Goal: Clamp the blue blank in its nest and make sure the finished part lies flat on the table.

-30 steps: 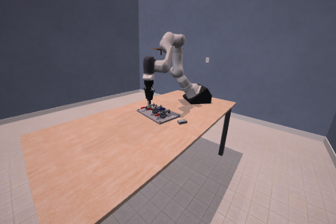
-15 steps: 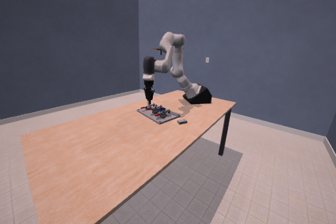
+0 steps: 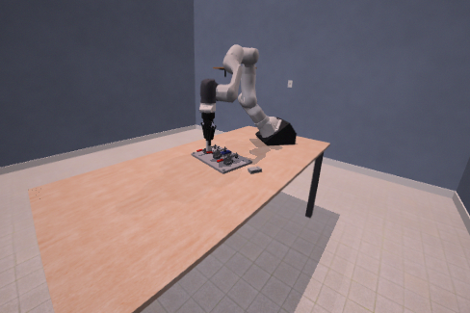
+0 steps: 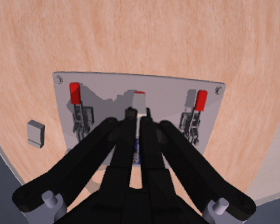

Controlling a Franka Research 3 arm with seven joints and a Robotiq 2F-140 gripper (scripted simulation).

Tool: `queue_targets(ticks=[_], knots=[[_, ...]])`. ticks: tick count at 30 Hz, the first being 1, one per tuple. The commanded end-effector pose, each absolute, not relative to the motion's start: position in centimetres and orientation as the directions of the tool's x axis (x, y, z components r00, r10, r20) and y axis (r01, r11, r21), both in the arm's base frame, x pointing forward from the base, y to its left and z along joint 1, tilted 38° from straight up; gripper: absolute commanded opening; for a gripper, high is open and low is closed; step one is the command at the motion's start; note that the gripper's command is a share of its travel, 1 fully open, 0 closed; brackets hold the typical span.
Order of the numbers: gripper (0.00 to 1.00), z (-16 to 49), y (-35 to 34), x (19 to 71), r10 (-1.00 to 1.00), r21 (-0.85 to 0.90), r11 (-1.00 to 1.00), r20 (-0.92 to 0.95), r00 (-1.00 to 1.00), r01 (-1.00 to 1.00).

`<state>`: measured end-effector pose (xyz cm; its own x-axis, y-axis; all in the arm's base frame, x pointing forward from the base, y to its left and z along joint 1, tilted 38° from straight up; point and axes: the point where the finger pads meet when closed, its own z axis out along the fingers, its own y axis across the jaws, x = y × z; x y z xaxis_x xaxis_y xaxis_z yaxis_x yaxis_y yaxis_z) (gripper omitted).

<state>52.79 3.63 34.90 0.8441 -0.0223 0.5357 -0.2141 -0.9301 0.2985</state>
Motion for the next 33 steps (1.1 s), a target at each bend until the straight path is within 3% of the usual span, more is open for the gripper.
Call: queue_targets(ticks=[1, 33], knots=[[0.00, 34.68, 3.51, 52.84, -0.021, 0.301, -0.929, 0.535, 0.845, -0.213], [0.00, 34.44, 3.40, 52.99, -0.021, 0.301, -0.929, 0.535, 0.845, -0.213]])
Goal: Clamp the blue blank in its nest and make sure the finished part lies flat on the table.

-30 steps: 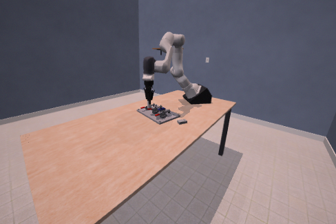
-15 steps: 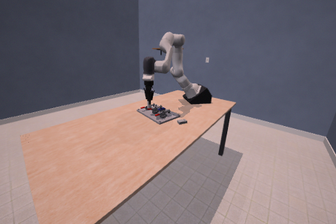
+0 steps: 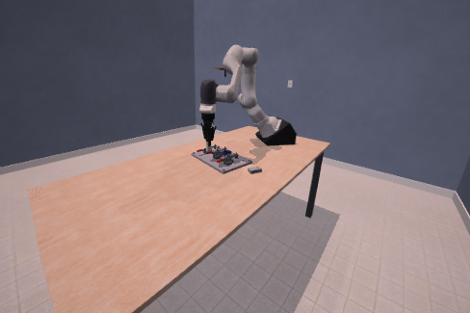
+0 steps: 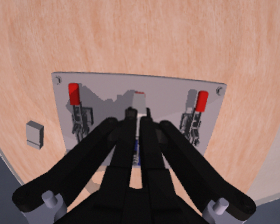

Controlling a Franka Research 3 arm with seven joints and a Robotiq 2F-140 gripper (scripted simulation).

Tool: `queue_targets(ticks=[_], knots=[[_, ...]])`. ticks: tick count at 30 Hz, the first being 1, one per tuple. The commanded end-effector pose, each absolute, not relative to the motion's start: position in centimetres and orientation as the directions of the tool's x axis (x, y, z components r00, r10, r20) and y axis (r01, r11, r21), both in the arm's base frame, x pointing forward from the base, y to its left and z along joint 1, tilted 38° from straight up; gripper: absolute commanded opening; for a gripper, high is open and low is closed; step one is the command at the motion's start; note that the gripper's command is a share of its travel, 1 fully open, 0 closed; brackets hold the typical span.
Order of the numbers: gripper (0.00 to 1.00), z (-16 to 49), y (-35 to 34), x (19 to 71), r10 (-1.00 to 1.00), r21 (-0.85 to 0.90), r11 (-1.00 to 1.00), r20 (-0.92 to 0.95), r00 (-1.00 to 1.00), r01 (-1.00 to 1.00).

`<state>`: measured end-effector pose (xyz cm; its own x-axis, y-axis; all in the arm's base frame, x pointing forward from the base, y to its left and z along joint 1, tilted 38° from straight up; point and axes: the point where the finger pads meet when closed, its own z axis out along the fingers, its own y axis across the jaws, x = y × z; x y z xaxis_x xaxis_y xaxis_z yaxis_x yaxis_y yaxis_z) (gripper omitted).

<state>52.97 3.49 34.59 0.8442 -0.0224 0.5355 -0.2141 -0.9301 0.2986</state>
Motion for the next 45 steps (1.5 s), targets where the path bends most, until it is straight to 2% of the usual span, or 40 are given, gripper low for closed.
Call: queue_targets(ticks=[1, 45], knots=[[0.00, 34.44, 3.40, 52.99, -0.021, 0.301, -0.929, 0.535, 0.845, -0.213], [0.00, 33.97, 3.18, 53.28, -0.021, 0.301, -0.929, 0.535, 0.845, -0.213]])
